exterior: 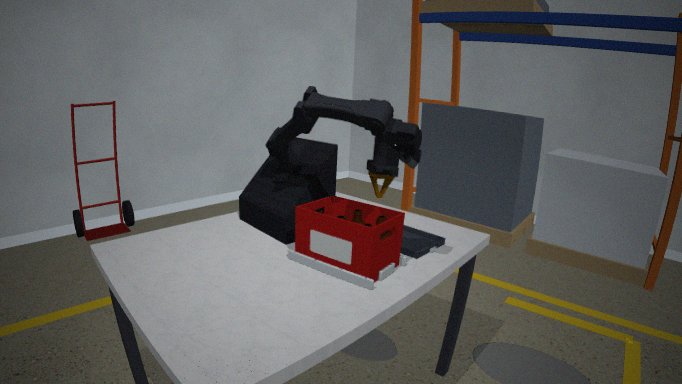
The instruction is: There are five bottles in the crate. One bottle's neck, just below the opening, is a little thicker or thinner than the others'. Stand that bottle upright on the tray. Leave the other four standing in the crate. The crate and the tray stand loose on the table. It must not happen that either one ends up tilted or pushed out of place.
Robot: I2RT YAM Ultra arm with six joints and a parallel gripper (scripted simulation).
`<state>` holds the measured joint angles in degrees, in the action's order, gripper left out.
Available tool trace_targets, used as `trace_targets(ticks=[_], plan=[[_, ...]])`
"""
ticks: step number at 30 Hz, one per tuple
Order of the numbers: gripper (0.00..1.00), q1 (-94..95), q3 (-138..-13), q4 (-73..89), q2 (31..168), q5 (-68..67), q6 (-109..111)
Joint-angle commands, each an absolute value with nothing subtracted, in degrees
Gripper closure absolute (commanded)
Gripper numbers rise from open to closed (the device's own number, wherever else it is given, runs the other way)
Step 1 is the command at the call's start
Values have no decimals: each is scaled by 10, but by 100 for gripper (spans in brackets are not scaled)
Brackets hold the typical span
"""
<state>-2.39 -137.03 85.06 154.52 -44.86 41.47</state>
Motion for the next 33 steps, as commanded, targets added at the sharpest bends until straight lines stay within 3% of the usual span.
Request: trace_targets(ticks=[1, 13, 14, 33], plan=[[100, 0, -1339, 816, 1533, -440, 382], [100, 5, -1308, 792, 1521, -441, 380], [39, 5, -1325, 788, 1517, -445, 385], [39, 5, -1325, 793, 1531, -443, 386]])
